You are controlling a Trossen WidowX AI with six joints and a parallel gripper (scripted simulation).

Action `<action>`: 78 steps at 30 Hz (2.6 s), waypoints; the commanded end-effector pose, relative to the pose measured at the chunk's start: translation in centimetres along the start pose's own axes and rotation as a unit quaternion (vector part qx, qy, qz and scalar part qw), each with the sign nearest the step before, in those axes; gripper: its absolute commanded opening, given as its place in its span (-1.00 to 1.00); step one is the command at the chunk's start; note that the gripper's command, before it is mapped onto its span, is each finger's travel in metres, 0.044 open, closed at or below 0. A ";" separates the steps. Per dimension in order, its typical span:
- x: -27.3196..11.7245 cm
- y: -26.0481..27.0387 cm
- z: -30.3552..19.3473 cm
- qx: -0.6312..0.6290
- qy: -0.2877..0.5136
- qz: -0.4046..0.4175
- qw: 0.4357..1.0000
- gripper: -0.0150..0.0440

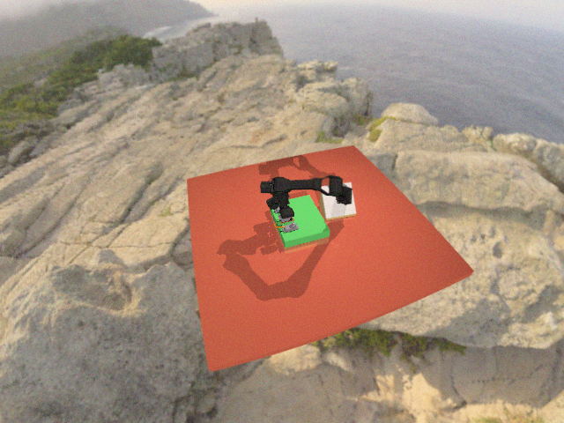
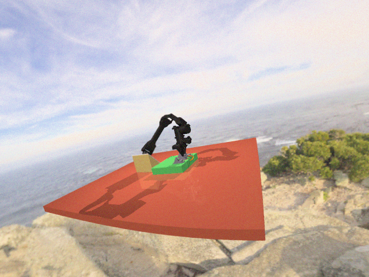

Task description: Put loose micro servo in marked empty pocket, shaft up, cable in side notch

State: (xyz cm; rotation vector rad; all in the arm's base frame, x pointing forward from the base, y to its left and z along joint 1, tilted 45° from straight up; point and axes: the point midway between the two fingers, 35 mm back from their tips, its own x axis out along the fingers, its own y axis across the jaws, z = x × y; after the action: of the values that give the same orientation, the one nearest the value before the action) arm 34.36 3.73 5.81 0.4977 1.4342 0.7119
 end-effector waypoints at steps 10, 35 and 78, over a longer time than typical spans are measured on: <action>1.2 0.0 0.0 0.002 -0.001 0.003 1.000 -0.49; -1.6 0.0 -0.3 0.002 -0.001 0.002 1.000 0.14; -12.0 -0.5 -10.3 0.048 -0.013 -0.004 0.999 1.00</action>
State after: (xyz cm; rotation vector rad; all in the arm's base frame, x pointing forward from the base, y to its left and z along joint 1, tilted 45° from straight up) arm 24.42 -6.16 13.01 0.5729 1.4409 0.6328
